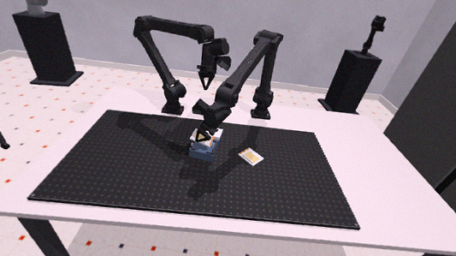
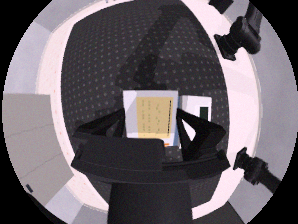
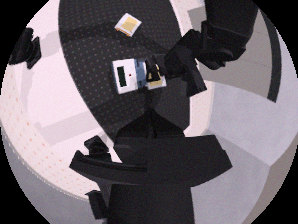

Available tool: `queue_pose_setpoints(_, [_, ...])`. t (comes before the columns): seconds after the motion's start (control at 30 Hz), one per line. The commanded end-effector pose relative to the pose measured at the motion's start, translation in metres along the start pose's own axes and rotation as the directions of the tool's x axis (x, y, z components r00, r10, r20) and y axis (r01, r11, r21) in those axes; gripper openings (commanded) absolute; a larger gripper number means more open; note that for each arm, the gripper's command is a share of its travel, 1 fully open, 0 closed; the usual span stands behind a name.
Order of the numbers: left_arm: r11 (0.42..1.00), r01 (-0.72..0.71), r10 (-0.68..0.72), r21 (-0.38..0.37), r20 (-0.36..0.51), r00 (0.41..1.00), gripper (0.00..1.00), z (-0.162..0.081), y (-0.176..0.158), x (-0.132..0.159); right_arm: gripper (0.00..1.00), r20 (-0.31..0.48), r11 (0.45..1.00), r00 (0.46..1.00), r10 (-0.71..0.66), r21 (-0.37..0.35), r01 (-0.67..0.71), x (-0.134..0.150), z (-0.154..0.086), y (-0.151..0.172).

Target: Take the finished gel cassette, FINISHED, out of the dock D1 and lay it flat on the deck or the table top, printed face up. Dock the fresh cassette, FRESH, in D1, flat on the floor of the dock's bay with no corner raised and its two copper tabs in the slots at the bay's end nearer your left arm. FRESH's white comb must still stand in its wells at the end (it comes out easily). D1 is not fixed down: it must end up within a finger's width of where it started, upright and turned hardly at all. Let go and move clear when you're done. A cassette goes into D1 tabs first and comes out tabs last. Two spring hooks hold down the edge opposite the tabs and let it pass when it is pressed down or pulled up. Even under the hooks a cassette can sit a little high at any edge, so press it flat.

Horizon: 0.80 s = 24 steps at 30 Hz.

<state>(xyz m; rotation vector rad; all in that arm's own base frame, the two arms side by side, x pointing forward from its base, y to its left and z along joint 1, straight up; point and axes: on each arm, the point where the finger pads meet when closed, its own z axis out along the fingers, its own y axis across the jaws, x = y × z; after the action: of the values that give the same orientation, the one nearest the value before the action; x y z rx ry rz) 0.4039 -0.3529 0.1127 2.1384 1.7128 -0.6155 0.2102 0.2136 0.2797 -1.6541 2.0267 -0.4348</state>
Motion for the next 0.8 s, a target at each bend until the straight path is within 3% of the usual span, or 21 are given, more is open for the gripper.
queue_pose_setpoints(0.0, [1.0,-0.014,0.015,-0.023,0.01,1.0,0.0,-0.005,0.004,-0.005,0.0,0.058,1.0,0.998,0.012,0.022,-0.013,-0.016,-0.026,-0.018])
queue_pose_setpoints(0.6, [1.0,-0.014,0.015,-0.023,0.01,1.0,0.0,-0.005,0.004,-0.005,0.0,0.055,1.0,0.998,0.008,0.021,-0.009,-0.018,-0.037,-0.025])
queue_pose_setpoints(0.77, [1.0,-0.014,0.015,-0.023,0.01,1.0,0.0,-0.005,0.004,-0.005,0.0,-0.006,0.987,0.988,0.157,-0.025,-0.157,0.002,-0.032,-0.039])
